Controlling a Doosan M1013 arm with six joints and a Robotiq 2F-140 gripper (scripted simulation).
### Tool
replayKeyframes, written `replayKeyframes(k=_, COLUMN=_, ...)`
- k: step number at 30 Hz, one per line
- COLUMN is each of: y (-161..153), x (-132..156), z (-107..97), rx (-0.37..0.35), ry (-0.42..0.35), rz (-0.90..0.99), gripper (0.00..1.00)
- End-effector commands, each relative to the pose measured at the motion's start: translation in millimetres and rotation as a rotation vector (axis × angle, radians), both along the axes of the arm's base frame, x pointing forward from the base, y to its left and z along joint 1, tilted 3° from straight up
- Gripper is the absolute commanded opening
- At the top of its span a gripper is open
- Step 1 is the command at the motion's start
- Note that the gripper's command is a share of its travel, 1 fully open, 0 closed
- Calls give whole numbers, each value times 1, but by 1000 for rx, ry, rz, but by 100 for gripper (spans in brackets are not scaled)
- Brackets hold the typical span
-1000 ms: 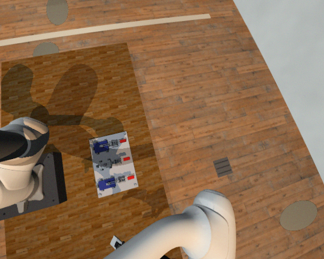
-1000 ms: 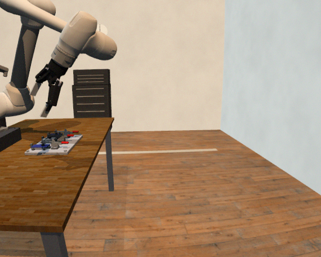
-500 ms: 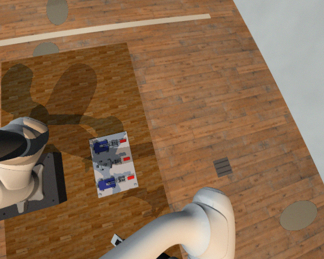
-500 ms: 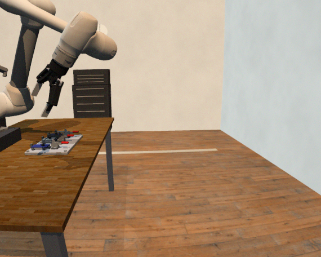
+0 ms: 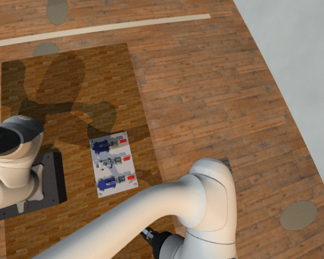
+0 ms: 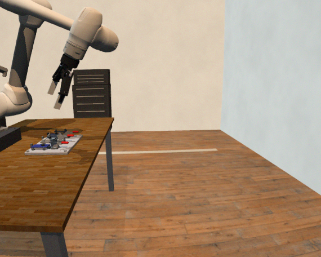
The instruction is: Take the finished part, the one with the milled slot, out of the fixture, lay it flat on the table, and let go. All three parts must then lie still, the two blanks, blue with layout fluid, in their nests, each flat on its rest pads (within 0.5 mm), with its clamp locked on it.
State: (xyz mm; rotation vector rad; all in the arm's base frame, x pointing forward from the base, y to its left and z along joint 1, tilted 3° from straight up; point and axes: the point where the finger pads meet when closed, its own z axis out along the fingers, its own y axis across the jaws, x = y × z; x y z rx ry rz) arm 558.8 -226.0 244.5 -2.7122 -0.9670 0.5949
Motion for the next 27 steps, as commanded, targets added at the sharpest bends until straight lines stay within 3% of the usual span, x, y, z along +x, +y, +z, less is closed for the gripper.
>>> replayKeyframes(k=1, y=27, x=15, z=5, rx=-61, ry=-50, rz=-74, gripper=100)
replayKeyframes(k=4, y=54, x=30, z=13, rx=-109, ry=-104, rz=-152, gripper=100)
replayKeyframes(k=20, y=54, x=29, z=13, rx=-109, ry=-104, rz=-152, gripper=100)
replayKeyframes(k=22, y=91, x=48, z=25, rx=-159, ry=-179, rz=-263, gripper=100)
replayKeyframes(k=27, y=136, x=66, z=41, rx=-196, ry=-266, rz=-399, gripper=100)
